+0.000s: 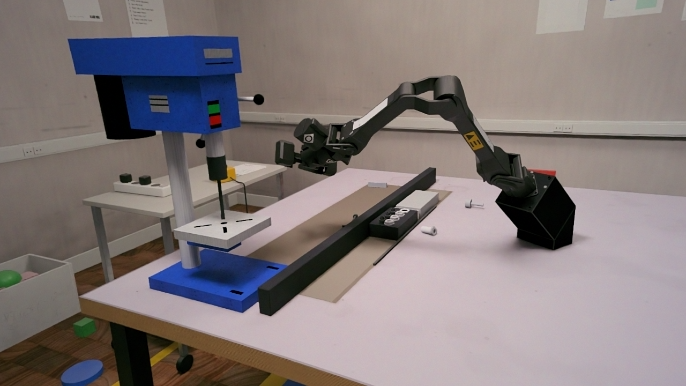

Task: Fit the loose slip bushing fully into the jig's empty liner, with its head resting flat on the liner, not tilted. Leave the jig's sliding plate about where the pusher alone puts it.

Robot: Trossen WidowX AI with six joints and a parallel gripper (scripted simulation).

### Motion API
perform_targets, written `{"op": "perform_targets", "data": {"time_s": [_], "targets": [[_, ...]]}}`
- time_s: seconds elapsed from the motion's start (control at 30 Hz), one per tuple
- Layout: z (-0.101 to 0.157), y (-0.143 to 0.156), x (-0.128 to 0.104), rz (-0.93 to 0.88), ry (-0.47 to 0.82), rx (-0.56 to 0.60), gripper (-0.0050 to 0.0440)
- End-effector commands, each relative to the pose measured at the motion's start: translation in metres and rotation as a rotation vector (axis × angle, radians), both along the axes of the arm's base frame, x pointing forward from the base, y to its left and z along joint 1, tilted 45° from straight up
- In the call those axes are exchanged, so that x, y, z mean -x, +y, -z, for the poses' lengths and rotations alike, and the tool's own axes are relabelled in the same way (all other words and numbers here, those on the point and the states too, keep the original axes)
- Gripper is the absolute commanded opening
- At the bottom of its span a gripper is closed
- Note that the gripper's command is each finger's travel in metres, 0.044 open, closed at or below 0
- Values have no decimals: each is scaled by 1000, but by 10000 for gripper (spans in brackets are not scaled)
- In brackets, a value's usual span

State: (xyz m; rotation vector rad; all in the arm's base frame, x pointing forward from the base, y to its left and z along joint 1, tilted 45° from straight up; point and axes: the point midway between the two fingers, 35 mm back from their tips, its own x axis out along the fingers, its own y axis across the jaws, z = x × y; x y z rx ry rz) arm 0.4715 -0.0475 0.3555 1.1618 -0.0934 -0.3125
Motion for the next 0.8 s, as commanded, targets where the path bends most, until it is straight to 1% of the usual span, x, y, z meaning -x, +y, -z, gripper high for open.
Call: {"op": "perform_targets", "data": {"time_s": [0.0, 0.53, 0.57, 0.67, 0.73, 0.77], "targets": [[-10, -1, 4, 1, -23, 0, 291], [-10, -1, 4, 1, -23, 0, 291], [-10, -1, 4, 1, -23, 0, 315], [8, -6, 4, -15, 42, 37, 243], [32, -14, 6, -46, 136, 91, 195], [50, -19, 8, -70, 200, 124, 175]]}}
